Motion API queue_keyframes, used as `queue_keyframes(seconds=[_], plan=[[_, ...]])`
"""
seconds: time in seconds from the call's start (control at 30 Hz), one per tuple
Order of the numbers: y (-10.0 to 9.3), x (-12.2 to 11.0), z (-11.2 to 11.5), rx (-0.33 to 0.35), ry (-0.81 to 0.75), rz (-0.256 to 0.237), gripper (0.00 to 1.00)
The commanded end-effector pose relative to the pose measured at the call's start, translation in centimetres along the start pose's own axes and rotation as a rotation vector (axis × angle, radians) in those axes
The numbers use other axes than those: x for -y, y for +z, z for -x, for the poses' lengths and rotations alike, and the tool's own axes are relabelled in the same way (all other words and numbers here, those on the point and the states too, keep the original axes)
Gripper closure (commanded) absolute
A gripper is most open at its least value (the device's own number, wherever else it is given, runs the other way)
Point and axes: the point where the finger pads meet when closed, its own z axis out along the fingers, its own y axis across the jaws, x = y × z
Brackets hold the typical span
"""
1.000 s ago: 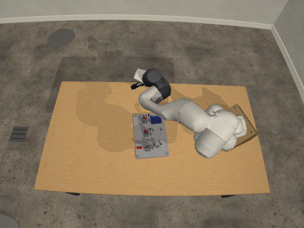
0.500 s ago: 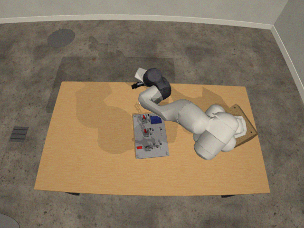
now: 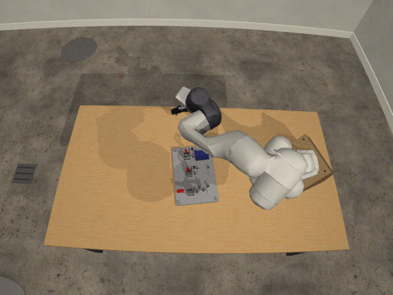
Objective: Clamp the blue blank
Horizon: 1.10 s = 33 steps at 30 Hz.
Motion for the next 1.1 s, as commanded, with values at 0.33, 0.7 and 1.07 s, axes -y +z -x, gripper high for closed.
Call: queue_keyframes(seconds=[0.33,0.7,1.07], plan=[[0.0,-0.5,1.0,0.034,0.133,0.01,0.0],[0.0,-1.1,2.1,0.07,0.265,0.027,0.0],[0.0,-1.1,2.1,0.07,0.265,0.027,0.0]])
